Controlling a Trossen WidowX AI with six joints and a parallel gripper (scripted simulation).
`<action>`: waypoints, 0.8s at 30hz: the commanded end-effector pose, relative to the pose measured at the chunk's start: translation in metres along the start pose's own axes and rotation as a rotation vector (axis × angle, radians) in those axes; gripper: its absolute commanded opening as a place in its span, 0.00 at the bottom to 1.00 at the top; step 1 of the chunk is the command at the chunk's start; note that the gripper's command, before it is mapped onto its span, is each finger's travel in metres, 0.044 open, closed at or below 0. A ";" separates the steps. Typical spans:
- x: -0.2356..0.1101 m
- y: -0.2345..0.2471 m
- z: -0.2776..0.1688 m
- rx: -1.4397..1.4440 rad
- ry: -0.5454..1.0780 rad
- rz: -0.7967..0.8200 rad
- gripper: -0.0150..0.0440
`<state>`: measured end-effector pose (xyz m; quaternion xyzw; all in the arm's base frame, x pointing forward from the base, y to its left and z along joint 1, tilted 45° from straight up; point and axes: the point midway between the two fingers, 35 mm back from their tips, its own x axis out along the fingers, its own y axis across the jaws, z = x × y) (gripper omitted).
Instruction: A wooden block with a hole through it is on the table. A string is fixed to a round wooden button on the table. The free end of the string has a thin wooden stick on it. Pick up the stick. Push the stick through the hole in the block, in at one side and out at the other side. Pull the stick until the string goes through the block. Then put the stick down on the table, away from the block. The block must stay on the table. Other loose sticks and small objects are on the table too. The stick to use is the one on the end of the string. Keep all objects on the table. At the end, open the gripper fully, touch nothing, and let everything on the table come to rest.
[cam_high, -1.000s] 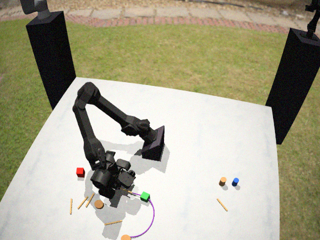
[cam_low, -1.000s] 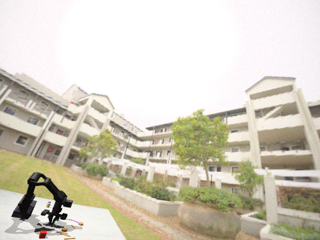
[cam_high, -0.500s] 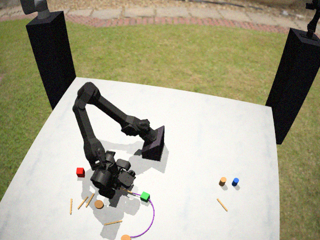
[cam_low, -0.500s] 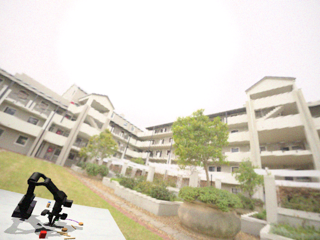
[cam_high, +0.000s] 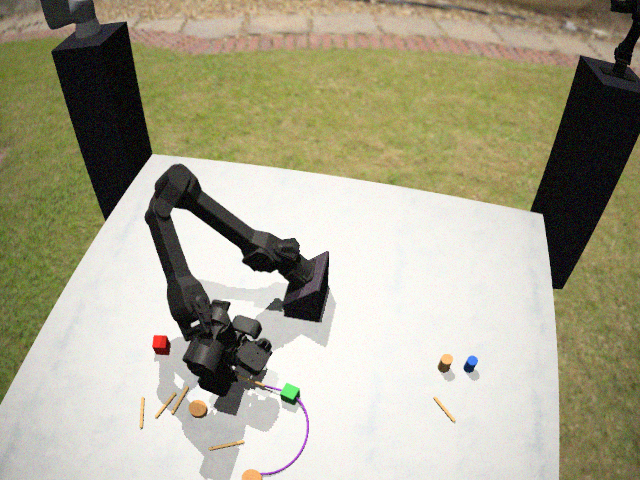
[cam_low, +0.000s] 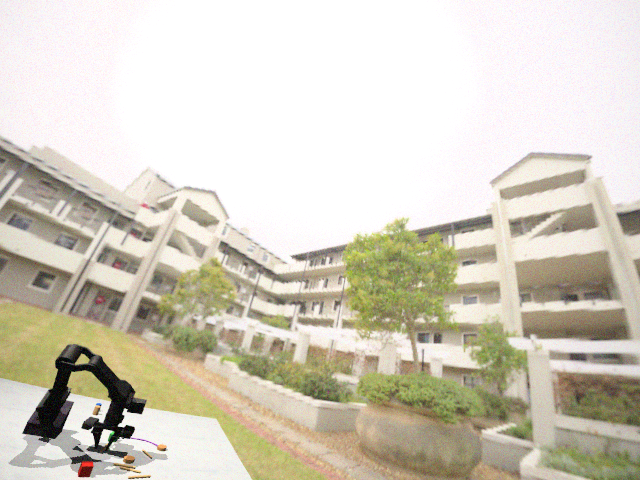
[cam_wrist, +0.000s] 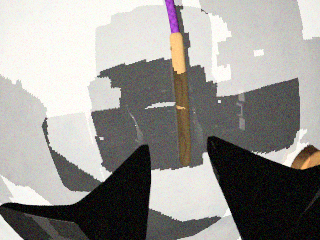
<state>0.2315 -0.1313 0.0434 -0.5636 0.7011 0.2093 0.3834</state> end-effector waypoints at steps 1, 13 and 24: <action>-0.033 -0.006 0.006 0.007 -0.010 -0.016 0.61; -0.071 -0.006 0.009 0.004 -0.009 -0.033 0.83; -0.096 -0.006 0.011 0.002 -0.009 -0.038 1.00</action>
